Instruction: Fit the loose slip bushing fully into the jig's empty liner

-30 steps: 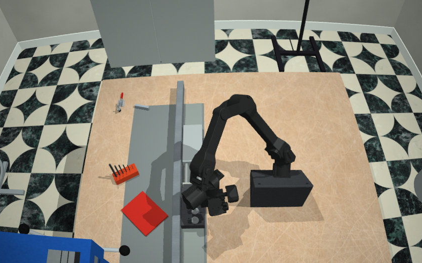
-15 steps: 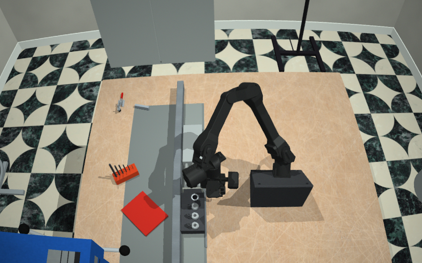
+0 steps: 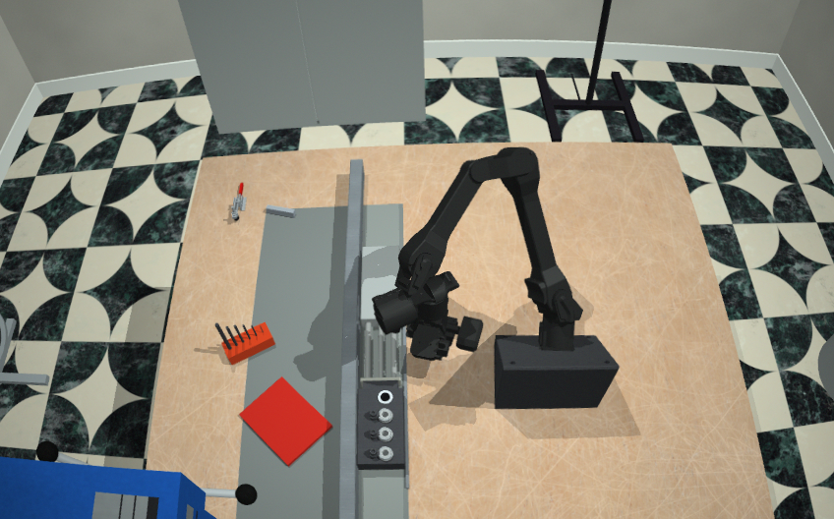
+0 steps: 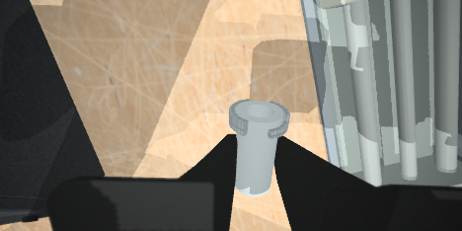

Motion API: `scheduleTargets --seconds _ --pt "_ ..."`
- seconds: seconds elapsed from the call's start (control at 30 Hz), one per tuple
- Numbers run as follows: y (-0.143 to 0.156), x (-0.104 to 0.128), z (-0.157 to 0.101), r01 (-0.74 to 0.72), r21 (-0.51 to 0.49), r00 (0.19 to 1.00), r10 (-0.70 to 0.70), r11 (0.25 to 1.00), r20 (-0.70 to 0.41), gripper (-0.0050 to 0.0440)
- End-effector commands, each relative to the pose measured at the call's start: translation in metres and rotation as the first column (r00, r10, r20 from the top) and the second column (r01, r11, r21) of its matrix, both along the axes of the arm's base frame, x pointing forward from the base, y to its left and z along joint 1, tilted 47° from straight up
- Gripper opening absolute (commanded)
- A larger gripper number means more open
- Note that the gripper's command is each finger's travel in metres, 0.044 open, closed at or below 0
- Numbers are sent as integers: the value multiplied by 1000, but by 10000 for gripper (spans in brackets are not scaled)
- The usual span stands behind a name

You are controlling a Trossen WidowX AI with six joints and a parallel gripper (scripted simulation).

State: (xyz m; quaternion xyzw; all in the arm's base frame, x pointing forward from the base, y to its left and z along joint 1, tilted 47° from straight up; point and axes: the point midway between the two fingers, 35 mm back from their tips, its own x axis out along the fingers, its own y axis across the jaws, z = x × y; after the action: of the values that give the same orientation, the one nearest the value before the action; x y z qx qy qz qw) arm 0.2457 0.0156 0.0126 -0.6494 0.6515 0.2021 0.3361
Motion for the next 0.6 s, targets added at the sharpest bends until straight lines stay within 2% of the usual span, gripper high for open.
scheduleTargets --seconds 0.0,0.17,0.57 --pt "-17 -8 16 52 6 996 -52 999 67 -50" --pt "-36 -20 28 118 9 984 -119 993 132 -50" --pt "-49 -26 30 148 13 975 -148 989 164 -50"
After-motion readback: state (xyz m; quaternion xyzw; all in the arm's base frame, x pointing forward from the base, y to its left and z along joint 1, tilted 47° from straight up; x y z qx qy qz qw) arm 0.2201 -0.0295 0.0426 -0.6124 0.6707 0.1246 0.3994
